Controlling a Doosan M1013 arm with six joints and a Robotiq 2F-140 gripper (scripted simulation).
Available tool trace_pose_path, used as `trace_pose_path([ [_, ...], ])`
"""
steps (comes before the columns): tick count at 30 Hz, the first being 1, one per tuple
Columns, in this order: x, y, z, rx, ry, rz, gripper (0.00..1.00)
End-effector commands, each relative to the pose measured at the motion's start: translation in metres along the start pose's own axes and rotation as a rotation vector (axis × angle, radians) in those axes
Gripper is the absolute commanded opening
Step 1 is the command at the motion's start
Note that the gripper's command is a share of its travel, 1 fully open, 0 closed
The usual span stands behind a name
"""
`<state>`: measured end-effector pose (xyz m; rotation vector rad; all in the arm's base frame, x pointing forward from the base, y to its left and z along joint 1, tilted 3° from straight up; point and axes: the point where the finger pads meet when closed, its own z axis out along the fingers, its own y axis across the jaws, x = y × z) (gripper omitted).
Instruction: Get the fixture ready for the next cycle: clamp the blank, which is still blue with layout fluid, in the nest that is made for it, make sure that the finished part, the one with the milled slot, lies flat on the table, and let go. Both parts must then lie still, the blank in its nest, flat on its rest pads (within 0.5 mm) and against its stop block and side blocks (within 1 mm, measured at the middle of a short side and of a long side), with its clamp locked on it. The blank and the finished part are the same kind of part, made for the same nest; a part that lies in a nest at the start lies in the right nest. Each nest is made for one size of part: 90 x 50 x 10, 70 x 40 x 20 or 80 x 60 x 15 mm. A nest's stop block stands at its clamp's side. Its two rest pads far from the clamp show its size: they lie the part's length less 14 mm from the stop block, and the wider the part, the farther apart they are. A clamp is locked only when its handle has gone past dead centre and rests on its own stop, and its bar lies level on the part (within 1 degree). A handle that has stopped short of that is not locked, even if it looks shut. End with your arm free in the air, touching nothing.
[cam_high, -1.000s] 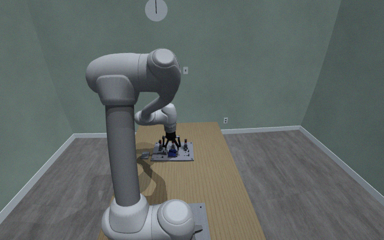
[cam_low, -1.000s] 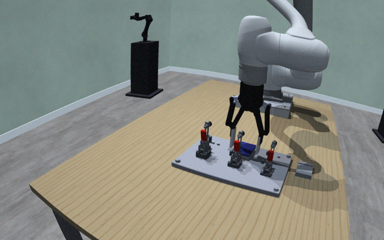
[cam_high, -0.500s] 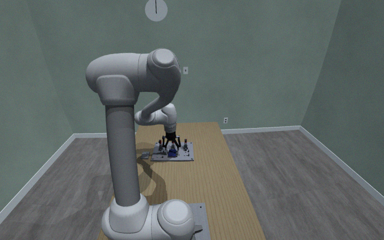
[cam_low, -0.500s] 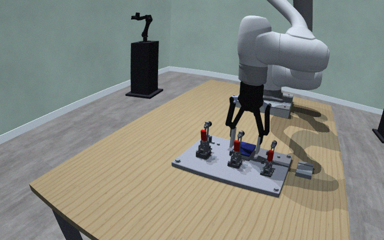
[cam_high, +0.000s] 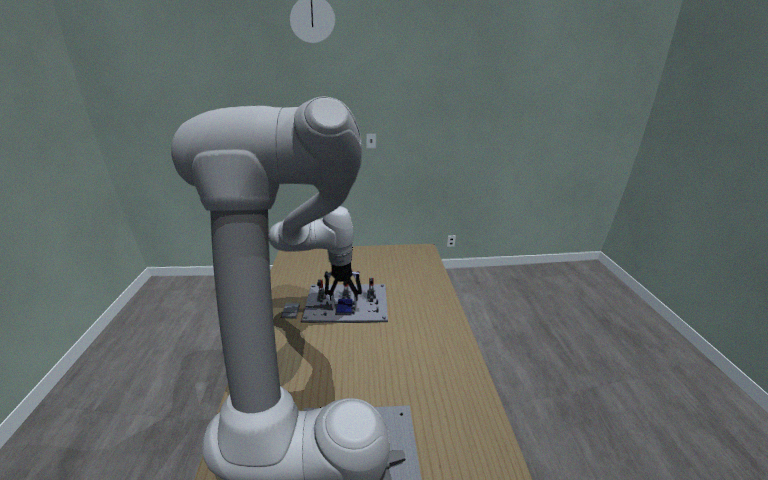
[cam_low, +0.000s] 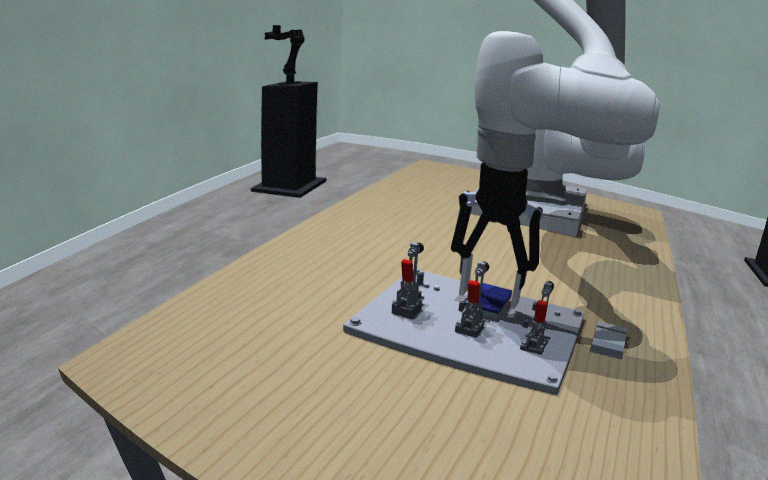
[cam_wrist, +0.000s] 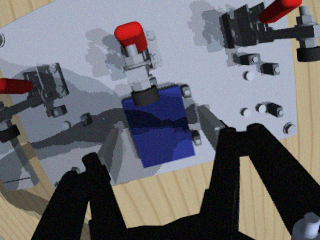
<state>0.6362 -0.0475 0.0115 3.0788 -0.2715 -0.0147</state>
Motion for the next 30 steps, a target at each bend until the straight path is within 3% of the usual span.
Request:
trace_pose_path([
  [1,0.0,0.0,0.0,0.0,0.0,0.0,0.58],
  [13,0.0,0.0,-0.001,0.0,0.0,0.0,0.58],
  [21,0.0,0.0,-0.012,0.0,0.0,0.0,0.58],
  [30,0.0,0.0,-0.047,0.0,0.0,0.0,0.58],
])
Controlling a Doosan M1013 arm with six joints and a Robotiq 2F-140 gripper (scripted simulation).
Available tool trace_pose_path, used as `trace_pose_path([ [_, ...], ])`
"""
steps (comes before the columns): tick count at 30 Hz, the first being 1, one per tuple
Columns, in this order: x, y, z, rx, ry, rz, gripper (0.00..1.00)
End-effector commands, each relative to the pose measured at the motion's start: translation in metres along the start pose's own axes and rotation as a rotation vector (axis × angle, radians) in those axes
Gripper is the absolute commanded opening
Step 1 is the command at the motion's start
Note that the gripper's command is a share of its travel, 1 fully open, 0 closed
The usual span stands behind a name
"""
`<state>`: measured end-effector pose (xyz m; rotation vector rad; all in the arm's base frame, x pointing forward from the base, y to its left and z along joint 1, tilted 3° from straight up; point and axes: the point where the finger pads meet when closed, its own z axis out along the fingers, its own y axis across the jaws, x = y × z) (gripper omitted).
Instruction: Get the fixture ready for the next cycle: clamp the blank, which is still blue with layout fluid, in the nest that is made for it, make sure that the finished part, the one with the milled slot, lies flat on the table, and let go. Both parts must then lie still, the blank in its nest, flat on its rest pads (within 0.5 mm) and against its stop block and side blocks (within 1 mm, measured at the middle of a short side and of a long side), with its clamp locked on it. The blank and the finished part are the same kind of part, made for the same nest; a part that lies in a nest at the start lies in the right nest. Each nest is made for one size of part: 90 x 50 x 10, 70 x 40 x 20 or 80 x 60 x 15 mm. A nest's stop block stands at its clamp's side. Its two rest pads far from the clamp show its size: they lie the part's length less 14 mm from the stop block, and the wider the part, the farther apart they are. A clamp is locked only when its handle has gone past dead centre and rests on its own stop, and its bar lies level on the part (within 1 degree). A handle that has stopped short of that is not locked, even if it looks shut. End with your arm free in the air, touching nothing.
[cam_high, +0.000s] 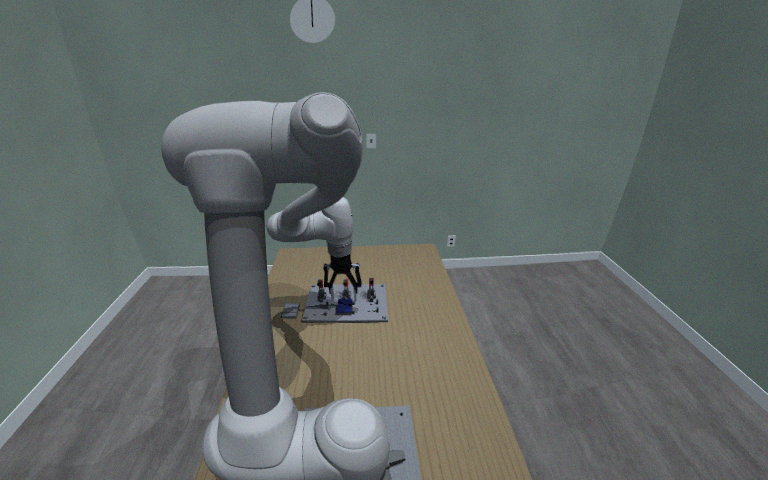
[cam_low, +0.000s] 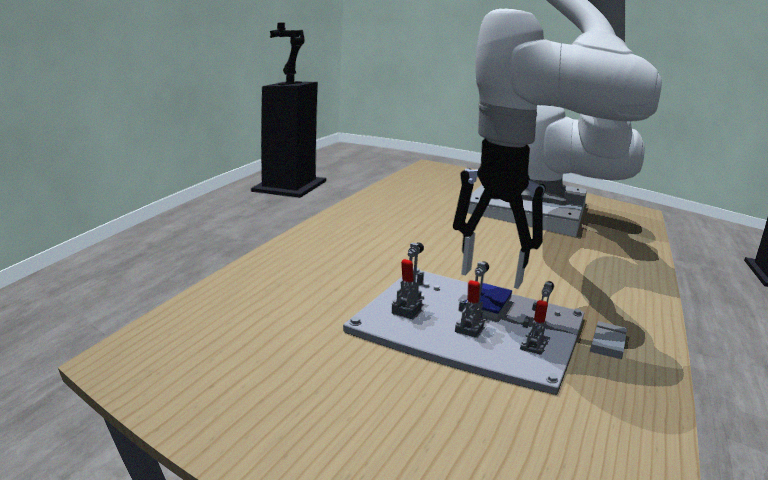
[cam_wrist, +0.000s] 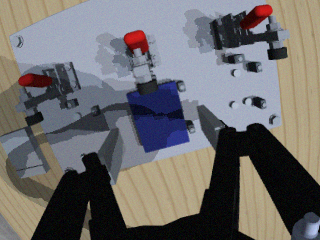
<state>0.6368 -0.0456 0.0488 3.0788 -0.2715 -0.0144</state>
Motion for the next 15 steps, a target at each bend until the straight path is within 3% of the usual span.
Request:
trace_pose_path([
  [1,0.0,0.0,-0.013,0.0,0.0,0.0,0.58],
  [15,0.0,0.0,-0.023,0.0,0.0,0.0,0.58],
])
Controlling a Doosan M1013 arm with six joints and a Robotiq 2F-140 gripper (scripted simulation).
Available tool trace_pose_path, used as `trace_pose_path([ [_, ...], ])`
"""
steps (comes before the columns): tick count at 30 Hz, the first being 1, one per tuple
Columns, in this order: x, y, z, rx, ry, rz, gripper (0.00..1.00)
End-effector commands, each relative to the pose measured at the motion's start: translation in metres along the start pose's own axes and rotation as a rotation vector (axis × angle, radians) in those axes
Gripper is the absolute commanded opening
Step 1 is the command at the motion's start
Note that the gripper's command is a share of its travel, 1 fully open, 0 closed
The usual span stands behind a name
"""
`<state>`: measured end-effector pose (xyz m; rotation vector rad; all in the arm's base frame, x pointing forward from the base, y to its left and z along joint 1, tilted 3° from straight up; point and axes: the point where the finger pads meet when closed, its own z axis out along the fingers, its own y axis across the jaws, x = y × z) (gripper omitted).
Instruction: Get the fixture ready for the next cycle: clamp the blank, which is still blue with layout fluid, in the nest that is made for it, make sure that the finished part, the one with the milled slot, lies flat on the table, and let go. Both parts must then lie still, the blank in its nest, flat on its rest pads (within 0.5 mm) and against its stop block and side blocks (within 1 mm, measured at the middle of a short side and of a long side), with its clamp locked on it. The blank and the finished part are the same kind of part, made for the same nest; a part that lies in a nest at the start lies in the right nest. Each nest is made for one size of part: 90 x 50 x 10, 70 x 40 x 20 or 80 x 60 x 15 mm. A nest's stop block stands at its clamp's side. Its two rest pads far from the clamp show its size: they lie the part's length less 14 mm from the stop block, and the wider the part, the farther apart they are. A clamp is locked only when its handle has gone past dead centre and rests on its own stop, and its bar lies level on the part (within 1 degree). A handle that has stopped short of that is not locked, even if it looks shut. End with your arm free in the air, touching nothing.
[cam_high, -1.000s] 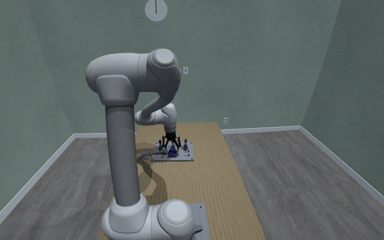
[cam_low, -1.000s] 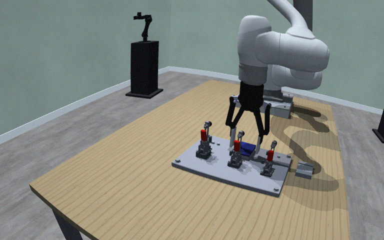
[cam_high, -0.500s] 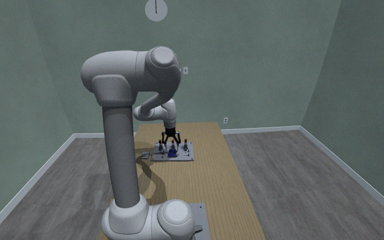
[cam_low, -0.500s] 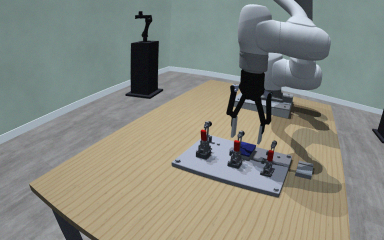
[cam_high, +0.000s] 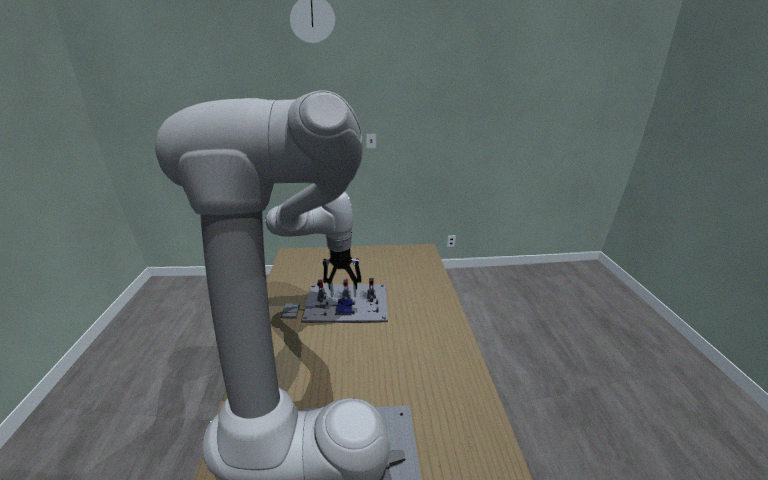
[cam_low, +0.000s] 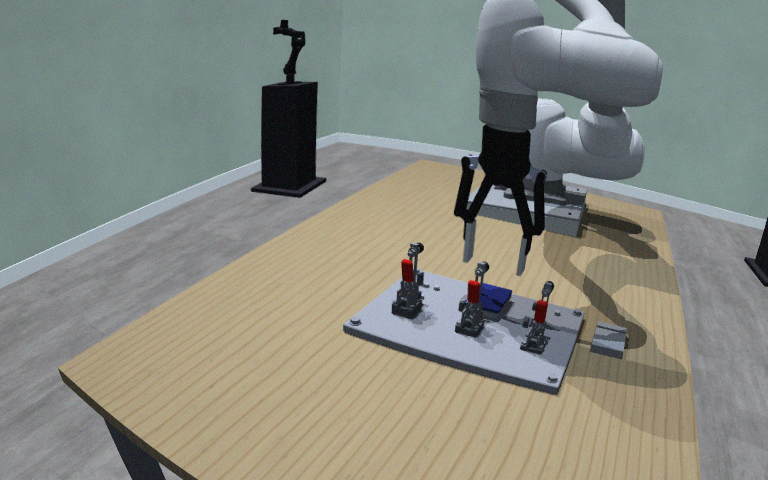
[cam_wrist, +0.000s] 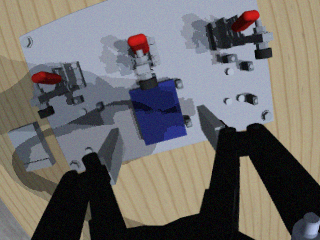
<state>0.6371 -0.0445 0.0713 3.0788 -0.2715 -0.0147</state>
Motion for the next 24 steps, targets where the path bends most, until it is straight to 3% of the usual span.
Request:
trace_pose_path([
  [1,0.0,0.0,-0.0002,0.0,0.0,0.0,0.58],
  [5,0.0,0.0,-0.0002,0.0,0.0,0.0,0.58],
  [6,0.0,0.0,-0.0002,0.0,0.0,0.0,0.0],
  [24,0.0,0.0,-0.0002,0.0,0.0,0.0,0.0],
])
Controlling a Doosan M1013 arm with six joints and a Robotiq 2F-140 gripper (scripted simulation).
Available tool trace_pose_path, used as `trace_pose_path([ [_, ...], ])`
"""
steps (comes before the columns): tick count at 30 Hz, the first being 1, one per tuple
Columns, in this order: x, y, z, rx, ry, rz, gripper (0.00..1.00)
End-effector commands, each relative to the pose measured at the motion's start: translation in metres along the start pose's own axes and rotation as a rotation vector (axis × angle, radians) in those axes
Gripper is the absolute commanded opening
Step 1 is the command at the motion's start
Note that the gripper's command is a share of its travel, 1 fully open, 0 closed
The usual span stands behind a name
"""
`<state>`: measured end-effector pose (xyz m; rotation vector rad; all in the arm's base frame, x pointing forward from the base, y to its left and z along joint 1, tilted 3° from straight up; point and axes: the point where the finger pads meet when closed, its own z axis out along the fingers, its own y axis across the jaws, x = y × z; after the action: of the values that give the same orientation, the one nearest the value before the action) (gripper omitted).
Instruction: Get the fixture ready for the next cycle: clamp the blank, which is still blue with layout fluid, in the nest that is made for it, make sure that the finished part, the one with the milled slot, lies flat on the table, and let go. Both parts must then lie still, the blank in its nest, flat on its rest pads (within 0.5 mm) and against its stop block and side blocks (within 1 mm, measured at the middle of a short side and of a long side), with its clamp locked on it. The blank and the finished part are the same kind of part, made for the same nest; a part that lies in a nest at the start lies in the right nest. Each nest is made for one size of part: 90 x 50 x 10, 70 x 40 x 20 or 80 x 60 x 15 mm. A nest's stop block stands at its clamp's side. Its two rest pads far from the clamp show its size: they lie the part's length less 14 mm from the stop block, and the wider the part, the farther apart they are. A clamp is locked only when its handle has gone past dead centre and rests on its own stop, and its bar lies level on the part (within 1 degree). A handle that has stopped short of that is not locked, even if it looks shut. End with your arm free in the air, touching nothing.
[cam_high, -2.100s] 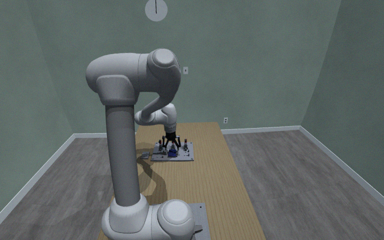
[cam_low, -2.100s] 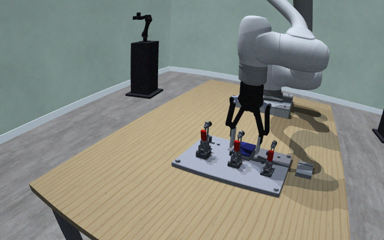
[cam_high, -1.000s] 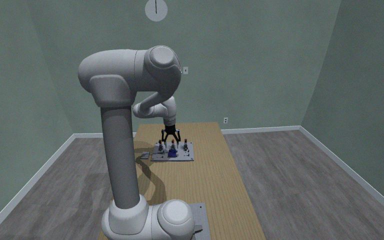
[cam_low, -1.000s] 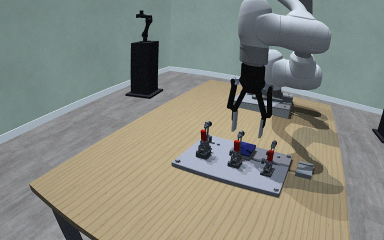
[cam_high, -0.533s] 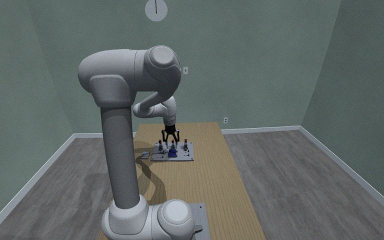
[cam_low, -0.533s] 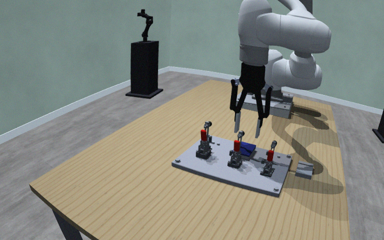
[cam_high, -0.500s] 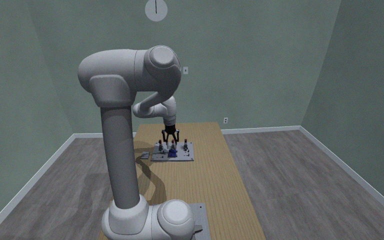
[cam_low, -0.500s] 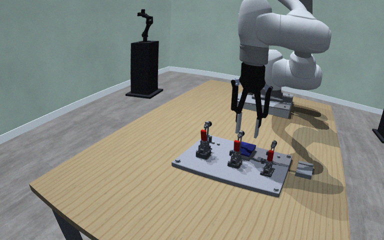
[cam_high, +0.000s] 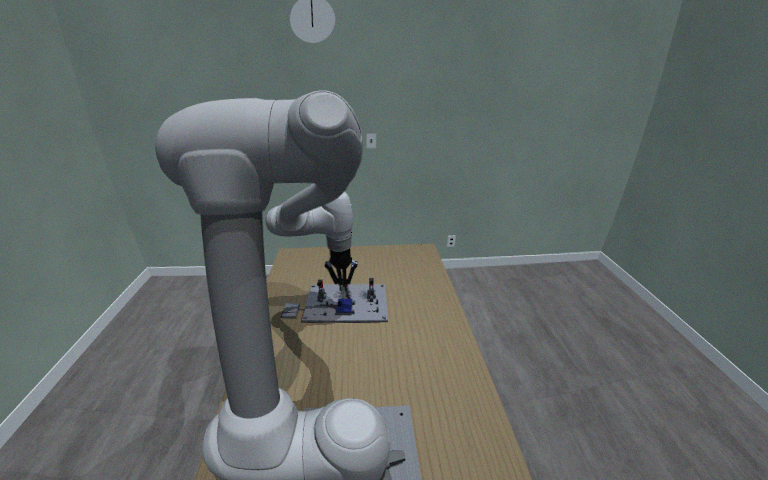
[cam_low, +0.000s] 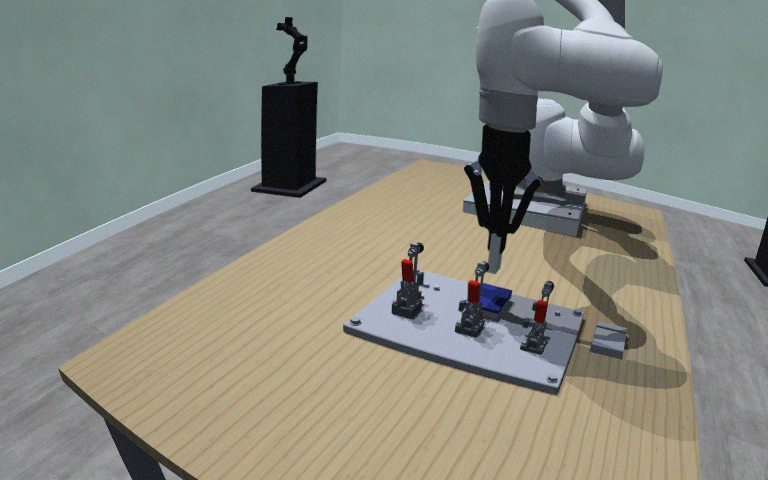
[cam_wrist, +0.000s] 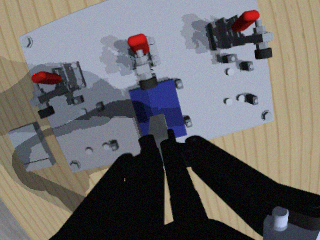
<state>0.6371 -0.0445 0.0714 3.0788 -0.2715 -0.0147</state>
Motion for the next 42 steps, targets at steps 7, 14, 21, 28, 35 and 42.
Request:
trace_pose_path([
  [7,0.0,0.0,0.0,0.0,0.0,0.0,0.0],
  [14,0.0,0.0,0.0,0.0,0.0,0.0,0.0],
  [21,0.0,0.0,0.0,0.0,0.0,0.0,0.0],
  [28,0.0,0.0,0.003,0.0,0.0,0.0,0.0],
  [35,0.0,0.0,0.017,0.0,0.0,0.0,0.0],
  [42,0.0,0.0,0.021,0.0,0.0,0.0,0.0],
])
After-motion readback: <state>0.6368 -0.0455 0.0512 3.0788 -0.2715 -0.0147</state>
